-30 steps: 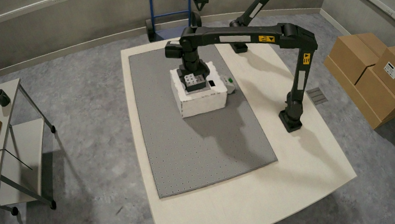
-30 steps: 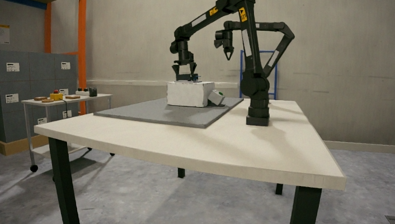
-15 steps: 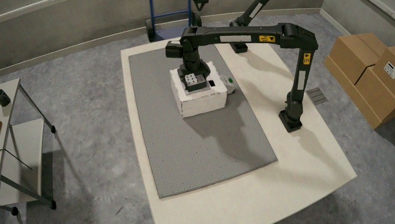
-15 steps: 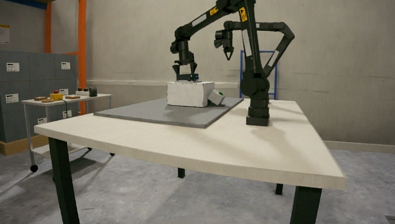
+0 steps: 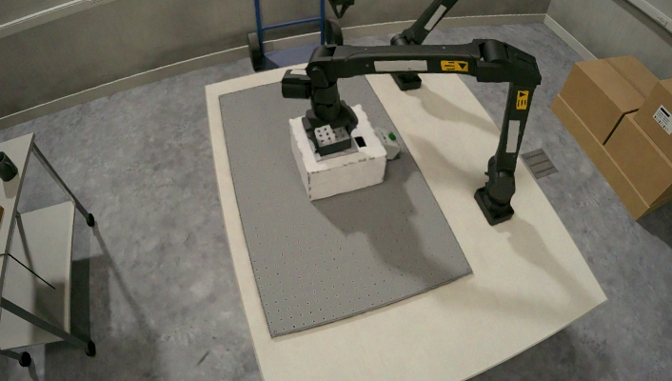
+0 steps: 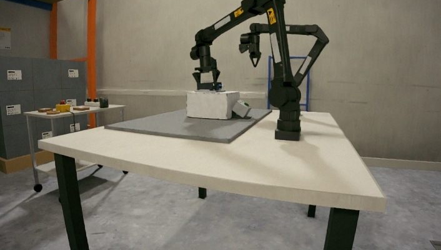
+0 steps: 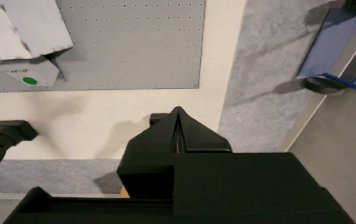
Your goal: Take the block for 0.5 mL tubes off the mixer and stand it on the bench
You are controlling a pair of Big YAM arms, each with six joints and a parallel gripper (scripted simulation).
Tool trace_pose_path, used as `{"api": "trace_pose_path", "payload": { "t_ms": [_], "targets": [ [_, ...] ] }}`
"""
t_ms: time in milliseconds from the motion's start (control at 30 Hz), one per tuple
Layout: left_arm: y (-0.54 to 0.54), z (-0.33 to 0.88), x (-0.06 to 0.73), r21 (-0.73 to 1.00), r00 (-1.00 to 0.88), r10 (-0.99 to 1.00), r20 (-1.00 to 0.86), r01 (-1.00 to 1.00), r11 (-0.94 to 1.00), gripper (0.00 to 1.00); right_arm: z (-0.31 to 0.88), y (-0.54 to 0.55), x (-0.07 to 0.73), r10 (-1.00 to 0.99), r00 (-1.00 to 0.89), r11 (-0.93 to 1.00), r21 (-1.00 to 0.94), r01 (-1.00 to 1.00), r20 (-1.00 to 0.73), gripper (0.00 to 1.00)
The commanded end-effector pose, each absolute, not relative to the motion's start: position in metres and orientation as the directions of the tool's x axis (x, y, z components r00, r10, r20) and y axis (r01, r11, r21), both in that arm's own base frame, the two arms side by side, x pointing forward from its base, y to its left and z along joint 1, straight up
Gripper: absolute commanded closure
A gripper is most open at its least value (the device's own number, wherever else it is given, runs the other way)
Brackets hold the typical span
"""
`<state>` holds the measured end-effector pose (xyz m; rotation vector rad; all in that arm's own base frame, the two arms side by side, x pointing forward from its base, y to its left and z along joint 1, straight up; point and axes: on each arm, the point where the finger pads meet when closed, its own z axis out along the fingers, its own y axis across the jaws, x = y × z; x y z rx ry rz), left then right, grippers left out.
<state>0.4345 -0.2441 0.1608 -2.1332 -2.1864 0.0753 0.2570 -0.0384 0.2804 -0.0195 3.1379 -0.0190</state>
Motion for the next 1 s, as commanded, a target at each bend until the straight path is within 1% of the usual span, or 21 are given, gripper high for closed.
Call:
{"api": "trace_pose_path", "payload": {
  "t_ms": [0,367,967],
  "targets": [
    [-0.246,0.201,0.439,-0.056,-0.003,1.0,-0.003,0.998,0.003,1.0,0.287,-0.043,0.266,-0.009,-0.999,1.0,-0.015,-0.009,-0.033,1.0],
    [-0.25,0.204,0.448,-0.023,-0.003,1.0,-0.021,1.0,0.002,1.0,0.276,-0.042,0.261,-0.008,-1.0,1.0,-0.01,-0.008,-0.004,1.0],
    [-0.253,0.199,0.453,-0.03,-0.004,1.0,-0.017,1.0,0.004,1.0,0.296,-0.044,0.27,-0.007,-0.999,1.0,-0.018,-0.006,-0.053,1.0]
  ]
}}
